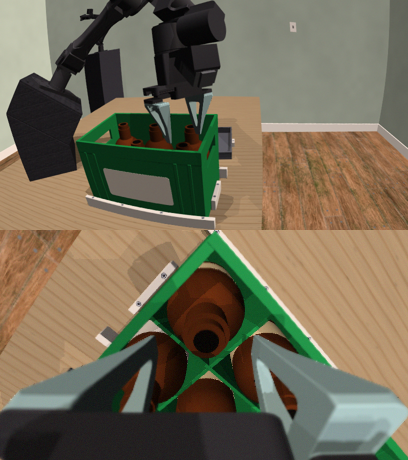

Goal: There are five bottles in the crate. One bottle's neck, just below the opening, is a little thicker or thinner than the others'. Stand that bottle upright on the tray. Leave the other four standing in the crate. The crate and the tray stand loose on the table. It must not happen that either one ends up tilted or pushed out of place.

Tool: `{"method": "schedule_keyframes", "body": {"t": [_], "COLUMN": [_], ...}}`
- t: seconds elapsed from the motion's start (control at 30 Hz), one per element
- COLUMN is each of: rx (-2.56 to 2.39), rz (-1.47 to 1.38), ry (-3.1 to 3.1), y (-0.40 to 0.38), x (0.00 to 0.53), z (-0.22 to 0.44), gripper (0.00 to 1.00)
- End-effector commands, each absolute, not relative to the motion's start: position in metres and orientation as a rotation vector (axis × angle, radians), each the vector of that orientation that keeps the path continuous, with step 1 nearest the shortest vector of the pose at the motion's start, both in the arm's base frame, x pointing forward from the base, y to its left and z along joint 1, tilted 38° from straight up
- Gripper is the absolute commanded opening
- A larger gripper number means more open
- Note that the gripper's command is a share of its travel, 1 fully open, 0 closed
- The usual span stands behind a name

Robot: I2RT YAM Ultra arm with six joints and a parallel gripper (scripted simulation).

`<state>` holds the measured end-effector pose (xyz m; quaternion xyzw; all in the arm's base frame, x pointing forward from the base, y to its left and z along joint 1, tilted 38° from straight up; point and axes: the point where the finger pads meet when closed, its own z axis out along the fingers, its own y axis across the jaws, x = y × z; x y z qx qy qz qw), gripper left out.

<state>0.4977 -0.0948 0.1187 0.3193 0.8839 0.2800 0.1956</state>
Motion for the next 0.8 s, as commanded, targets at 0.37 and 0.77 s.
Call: {"method": "schedule_keyframes", "body": {"t": [0.37,0.77], "rx": [0.897,0.931], "rz": [0.764,0.77], "ry": [2.44,2.457], "y": [-0.11,-0.108], "x": [0.499,0.498], "z": [0.129,0.111], "gripper": [0.61,0.61]}}
